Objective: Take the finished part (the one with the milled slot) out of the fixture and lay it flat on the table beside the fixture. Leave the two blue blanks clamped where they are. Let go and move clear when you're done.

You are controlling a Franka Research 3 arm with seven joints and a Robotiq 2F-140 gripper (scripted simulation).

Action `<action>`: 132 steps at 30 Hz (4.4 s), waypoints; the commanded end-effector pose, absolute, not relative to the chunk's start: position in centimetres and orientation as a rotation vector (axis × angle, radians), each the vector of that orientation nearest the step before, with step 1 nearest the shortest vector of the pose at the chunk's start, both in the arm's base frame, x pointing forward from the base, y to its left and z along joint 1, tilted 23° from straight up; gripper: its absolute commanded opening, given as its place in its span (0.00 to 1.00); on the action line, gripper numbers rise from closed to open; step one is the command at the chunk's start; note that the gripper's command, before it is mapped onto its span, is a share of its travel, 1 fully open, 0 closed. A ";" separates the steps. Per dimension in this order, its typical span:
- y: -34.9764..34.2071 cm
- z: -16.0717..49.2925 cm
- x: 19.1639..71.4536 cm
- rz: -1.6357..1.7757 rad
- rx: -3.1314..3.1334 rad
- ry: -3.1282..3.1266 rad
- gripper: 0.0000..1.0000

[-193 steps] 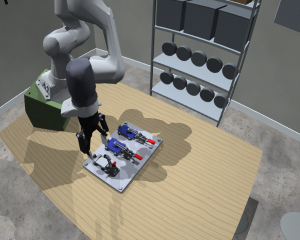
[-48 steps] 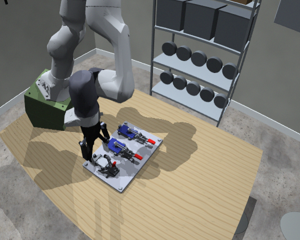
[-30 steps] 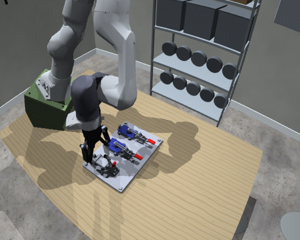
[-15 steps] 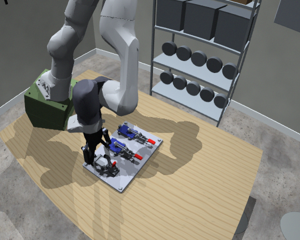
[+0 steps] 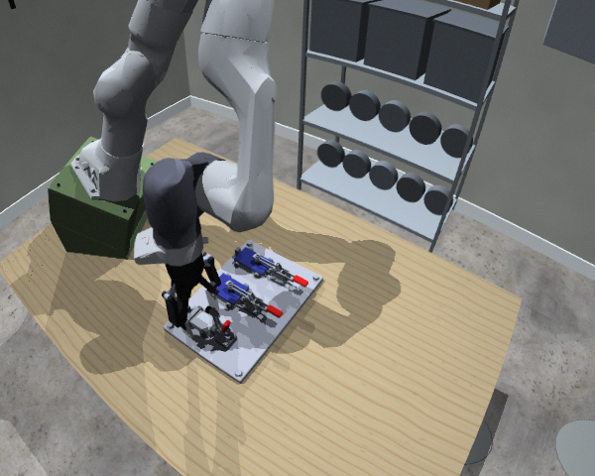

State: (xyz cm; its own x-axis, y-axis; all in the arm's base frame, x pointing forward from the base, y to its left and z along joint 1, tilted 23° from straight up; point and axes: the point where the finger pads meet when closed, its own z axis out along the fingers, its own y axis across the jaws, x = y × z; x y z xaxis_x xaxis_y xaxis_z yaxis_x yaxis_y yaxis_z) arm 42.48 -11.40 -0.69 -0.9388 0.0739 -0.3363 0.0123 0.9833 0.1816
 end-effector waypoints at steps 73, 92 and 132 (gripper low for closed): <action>-11.5 -0.7 42.6 0.251 0.041 2.776 0.58; -11.5 -0.7 42.6 0.251 0.041 2.776 0.58; -11.5 -0.7 42.6 0.251 0.041 2.776 0.00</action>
State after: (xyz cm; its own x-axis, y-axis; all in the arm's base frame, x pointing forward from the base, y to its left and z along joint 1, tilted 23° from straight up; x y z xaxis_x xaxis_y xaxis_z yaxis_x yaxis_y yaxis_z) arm 42.48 -11.51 -0.72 -0.9385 0.0627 -0.3397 0.0012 0.9840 0.1782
